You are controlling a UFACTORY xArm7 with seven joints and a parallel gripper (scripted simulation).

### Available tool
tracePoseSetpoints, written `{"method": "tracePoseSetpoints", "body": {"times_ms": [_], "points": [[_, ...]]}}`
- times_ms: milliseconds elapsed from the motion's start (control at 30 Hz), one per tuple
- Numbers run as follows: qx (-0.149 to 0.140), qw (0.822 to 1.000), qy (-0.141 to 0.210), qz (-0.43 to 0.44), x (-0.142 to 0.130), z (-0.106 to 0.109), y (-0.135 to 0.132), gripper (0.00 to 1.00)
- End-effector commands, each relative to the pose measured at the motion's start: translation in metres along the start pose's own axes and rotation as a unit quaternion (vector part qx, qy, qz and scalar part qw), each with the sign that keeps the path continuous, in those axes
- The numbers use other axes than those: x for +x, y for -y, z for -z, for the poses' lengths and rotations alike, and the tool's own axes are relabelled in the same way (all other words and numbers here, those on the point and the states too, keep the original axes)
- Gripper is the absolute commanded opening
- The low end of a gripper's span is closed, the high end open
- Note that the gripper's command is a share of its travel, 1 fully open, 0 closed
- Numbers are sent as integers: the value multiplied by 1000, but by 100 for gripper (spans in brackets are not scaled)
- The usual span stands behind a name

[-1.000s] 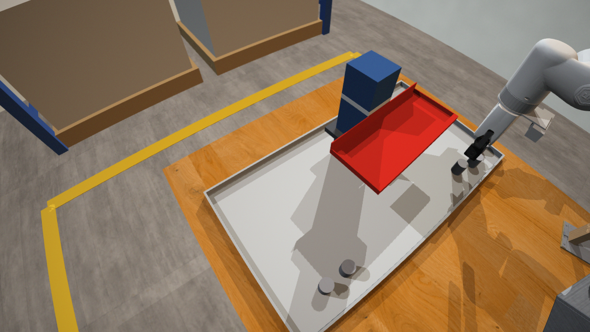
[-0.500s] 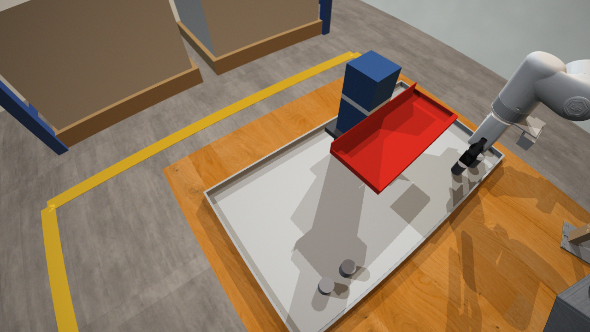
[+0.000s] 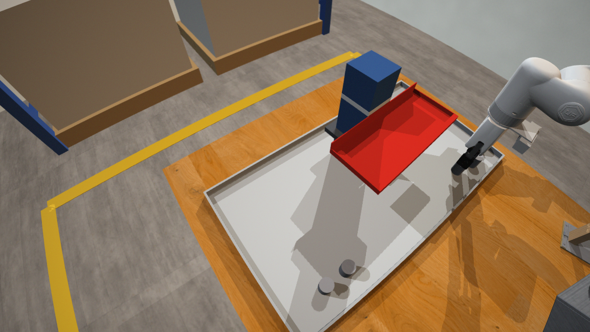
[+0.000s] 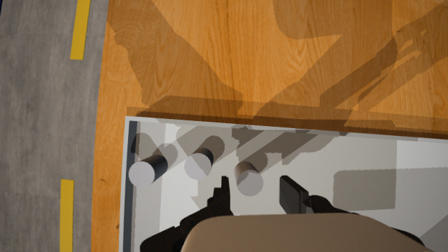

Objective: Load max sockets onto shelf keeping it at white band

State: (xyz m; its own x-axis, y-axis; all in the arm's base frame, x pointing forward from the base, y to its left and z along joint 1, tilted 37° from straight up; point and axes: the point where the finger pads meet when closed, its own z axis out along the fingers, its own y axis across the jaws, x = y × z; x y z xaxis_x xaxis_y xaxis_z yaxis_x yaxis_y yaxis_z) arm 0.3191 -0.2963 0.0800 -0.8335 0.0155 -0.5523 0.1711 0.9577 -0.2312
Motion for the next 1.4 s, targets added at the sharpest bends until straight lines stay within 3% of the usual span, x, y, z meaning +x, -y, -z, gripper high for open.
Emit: {"method": "tracePoseSetpoints", "body": {"times_ms": [0,433,667,1367], "points": [[1,1000,1,0,-1,-10,1,61],[1,1000,1,0,-1,-18,1,61],[1,1000,1,0,-1,-34,1,61],[1,1000,1,0,-1,-38,1,61]]}}
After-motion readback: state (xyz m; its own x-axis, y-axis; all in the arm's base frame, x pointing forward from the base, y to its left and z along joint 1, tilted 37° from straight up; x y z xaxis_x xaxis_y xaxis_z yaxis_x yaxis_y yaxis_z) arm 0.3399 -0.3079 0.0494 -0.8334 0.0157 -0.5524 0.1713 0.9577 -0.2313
